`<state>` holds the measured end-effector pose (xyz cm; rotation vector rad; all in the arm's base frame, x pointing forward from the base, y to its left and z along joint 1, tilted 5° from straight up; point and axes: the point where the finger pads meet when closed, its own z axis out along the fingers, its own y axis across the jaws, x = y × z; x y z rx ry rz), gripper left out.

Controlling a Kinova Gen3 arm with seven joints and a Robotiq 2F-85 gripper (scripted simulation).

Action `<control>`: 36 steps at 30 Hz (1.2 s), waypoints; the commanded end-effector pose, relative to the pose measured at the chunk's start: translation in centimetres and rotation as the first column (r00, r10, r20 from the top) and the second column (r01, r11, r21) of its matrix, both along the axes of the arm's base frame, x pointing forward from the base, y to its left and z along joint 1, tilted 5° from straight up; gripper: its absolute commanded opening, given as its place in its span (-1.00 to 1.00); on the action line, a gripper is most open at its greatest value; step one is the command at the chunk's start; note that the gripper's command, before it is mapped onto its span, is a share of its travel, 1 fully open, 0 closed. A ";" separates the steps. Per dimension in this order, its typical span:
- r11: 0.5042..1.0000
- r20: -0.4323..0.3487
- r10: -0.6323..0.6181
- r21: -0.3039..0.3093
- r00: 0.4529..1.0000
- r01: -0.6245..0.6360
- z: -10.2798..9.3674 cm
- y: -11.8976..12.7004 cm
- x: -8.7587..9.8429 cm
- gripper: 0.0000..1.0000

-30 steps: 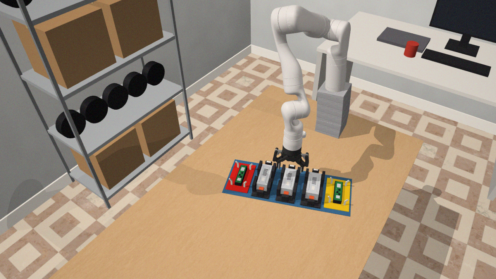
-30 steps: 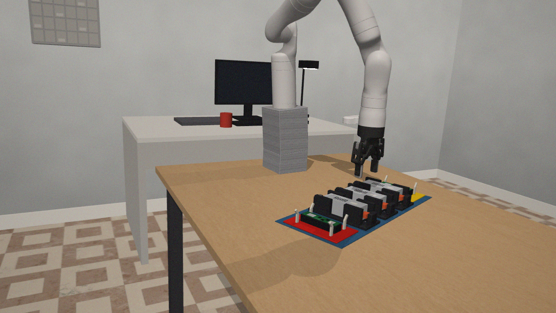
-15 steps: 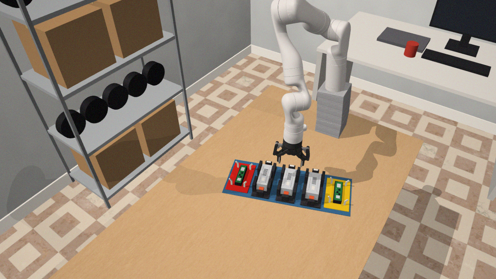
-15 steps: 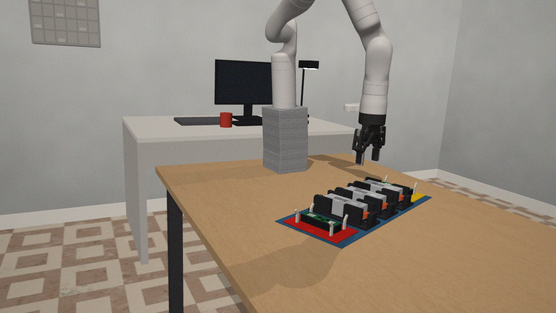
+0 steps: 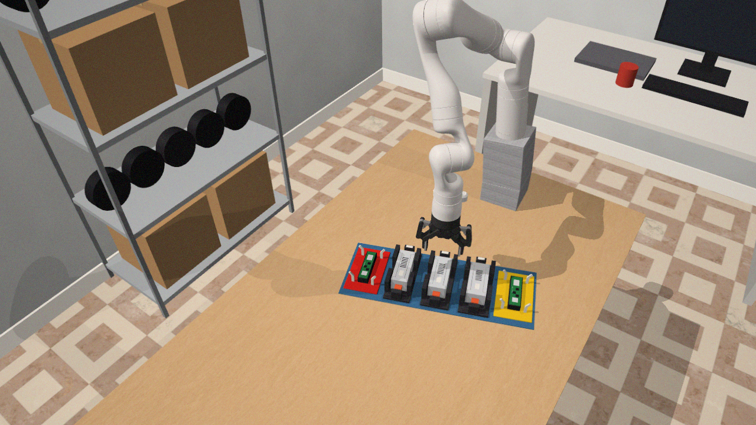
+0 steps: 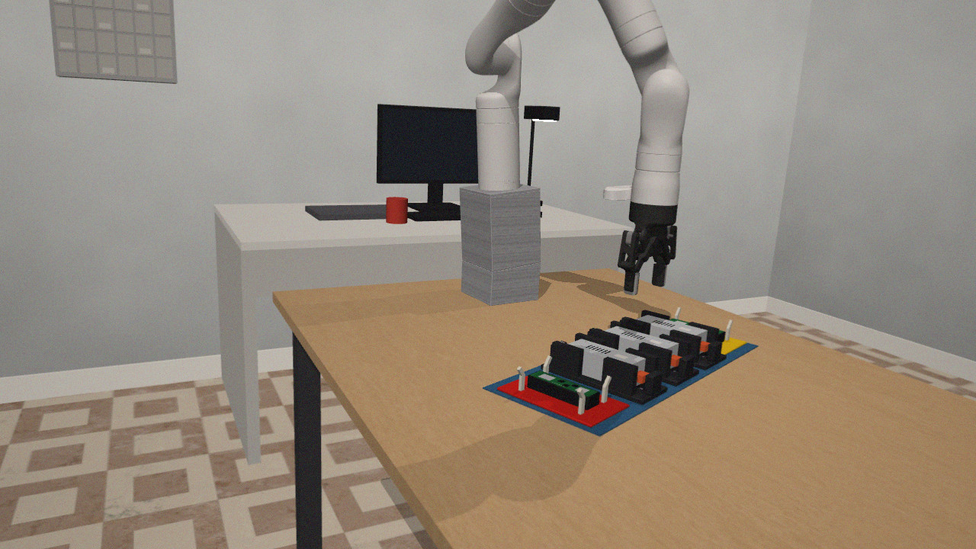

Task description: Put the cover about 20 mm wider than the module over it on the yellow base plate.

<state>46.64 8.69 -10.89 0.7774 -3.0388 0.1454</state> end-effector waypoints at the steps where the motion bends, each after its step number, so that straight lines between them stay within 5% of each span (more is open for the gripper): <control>1: 1.000 0.002 0.000 0.000 1.000 0.000 0.0 0.0 0.1 1.00; 33: 1.000 0.002 0.000 0.000 1.000 0.000 -0.4 0.0 0.1 1.00; 36: 1.000 0.002 0.000 0.000 1.000 0.000 -0.3 -1.6 0.9 1.00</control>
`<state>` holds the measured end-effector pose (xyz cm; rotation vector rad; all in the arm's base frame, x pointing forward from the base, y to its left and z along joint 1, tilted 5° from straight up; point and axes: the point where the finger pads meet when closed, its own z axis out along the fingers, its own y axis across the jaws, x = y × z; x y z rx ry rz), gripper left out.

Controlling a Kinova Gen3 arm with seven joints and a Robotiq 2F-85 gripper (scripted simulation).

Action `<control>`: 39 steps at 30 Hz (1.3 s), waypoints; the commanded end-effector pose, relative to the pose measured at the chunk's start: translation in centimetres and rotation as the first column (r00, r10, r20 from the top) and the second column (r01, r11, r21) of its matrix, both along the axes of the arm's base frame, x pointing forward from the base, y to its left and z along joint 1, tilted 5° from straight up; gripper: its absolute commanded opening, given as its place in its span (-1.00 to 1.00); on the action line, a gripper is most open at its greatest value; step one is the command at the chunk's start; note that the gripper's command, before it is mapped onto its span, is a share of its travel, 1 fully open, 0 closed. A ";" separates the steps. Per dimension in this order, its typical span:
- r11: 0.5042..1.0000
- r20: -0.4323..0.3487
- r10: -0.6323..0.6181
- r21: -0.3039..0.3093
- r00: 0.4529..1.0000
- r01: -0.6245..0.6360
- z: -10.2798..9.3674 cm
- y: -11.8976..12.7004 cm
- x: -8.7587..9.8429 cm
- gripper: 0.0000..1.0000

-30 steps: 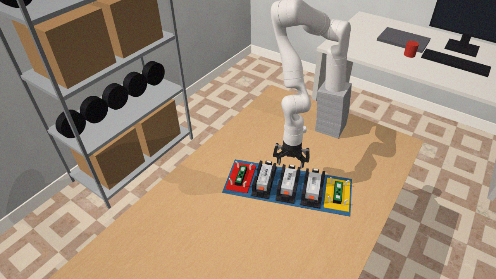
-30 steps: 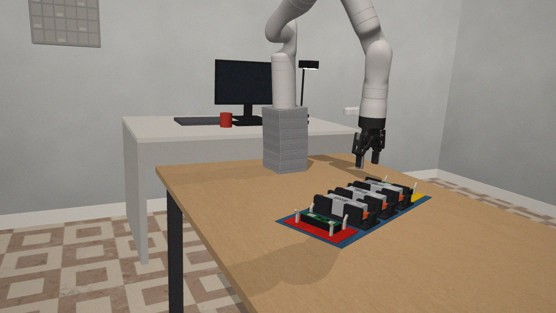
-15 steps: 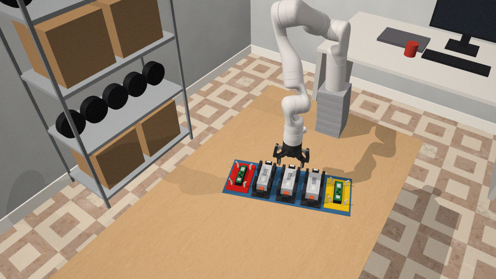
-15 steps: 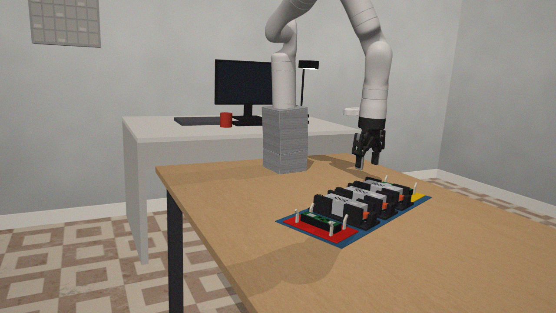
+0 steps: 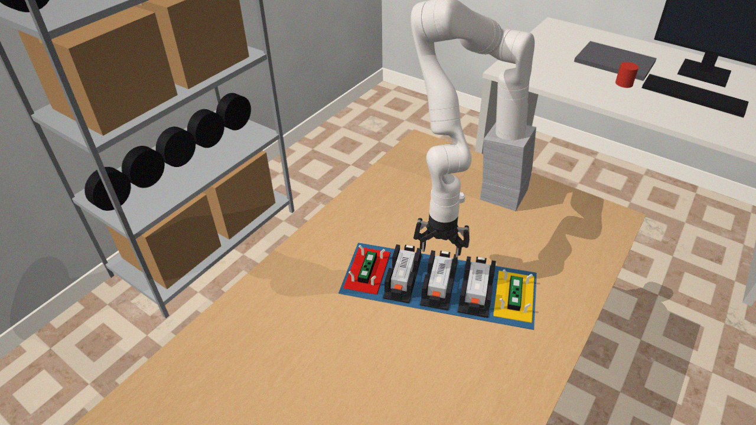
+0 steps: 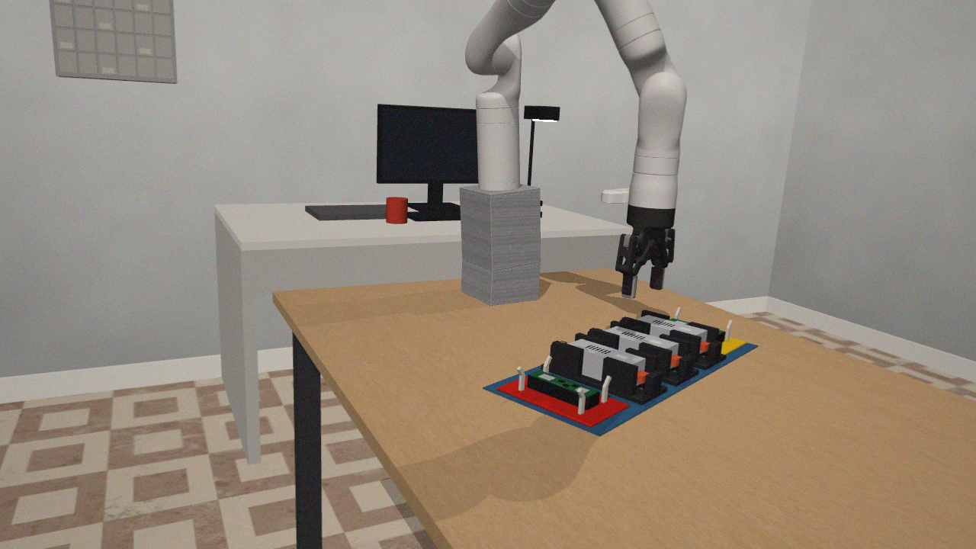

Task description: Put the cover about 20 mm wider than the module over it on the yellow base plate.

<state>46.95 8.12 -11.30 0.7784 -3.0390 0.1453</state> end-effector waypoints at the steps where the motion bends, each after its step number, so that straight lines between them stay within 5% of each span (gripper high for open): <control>1: 1.000 0.001 0.000 0.000 1.000 0.000 0.2 -1.5 0.9 1.00; 7: 1.000 0.001 0.000 0.000 1.000 0.000 0.3 -4.7 2.6 1.00; 14: 1.000 0.001 0.000 0.000 1.000 0.000 0.3 -4.7 2.6 1.00; 24: 1.000 0.001 0.000 0.000 1.000 0.000 0.6 -9.9 5.6 1.00; 39: 1.000 0.002 0.000 0.000 1.000 0.000 0.6 -10.2 5.7 1.00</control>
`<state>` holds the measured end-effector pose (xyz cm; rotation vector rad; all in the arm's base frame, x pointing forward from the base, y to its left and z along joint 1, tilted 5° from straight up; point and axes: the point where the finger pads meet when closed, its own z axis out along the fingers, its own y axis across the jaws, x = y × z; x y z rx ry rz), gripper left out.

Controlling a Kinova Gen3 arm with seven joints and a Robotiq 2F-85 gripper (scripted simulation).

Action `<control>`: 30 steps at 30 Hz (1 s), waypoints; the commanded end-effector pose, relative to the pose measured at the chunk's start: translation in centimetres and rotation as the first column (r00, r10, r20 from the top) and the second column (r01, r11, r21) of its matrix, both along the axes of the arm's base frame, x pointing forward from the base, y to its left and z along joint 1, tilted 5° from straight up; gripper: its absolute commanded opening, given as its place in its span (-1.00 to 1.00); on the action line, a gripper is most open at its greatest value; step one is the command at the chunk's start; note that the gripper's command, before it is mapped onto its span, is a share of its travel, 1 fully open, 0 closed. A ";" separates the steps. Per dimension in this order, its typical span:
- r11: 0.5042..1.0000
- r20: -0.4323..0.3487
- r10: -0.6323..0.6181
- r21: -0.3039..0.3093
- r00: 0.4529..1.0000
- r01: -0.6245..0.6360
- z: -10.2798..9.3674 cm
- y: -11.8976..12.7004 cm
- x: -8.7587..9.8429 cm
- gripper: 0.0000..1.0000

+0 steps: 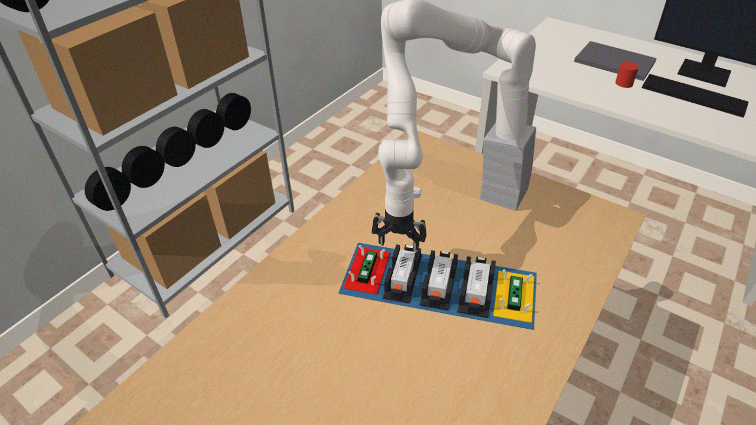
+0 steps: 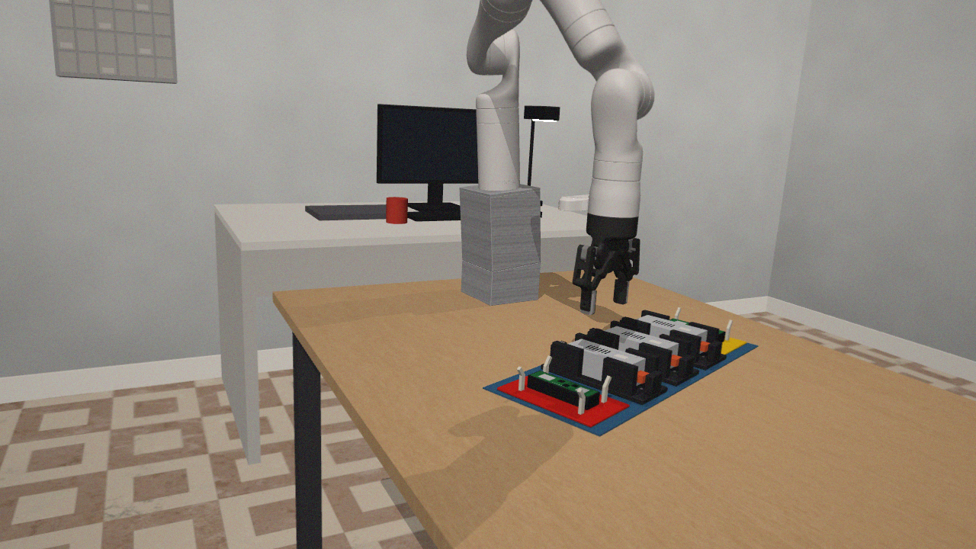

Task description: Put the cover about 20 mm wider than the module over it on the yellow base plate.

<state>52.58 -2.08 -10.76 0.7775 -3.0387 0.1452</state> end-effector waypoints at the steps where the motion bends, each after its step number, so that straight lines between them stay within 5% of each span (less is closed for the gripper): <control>1: 1.000 0.002 0.000 0.000 1.000 0.000 0.1 -0.1 0.1 1.00; 30: 1.000 0.002 0.000 0.000 1.000 0.000 0.1 0.7 -0.3 1.00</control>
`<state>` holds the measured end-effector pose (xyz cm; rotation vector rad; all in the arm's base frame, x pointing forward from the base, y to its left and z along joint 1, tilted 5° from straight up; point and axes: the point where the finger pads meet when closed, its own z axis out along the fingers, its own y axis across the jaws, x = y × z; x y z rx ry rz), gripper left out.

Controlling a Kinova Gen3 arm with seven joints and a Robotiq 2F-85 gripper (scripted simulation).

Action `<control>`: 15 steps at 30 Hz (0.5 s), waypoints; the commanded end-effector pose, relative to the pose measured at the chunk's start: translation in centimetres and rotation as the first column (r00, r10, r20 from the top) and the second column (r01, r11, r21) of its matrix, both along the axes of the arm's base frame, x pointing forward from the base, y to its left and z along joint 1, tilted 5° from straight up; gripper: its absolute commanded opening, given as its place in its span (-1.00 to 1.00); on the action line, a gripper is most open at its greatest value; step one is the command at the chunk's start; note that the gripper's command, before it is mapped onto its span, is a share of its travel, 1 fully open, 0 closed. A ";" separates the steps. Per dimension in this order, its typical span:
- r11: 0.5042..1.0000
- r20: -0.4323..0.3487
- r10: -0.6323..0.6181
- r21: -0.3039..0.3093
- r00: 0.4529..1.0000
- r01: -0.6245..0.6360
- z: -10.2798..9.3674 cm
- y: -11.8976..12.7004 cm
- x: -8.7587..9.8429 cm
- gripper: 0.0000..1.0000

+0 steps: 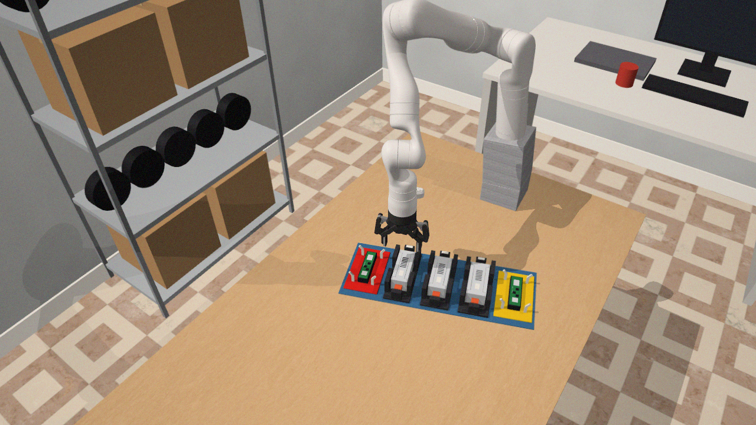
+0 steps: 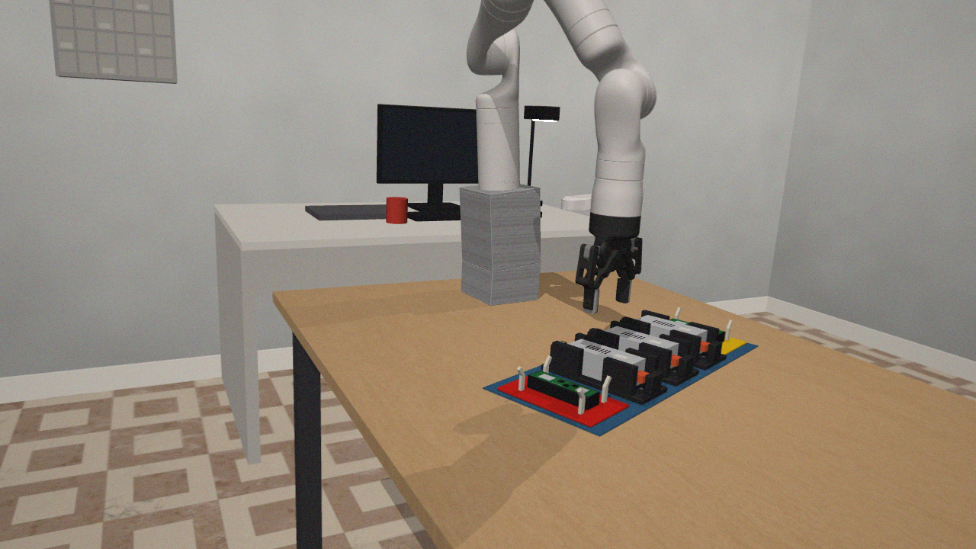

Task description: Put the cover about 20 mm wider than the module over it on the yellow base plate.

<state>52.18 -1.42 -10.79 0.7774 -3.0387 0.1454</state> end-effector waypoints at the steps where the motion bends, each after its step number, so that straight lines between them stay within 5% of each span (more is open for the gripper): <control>1: 1.000 0.002 0.000 0.000 1.000 0.000 0.1 0.1 0.0 1.00; 15: 1.000 0.002 0.000 0.000 1.000 0.000 0.0 0.3 -0.1 1.00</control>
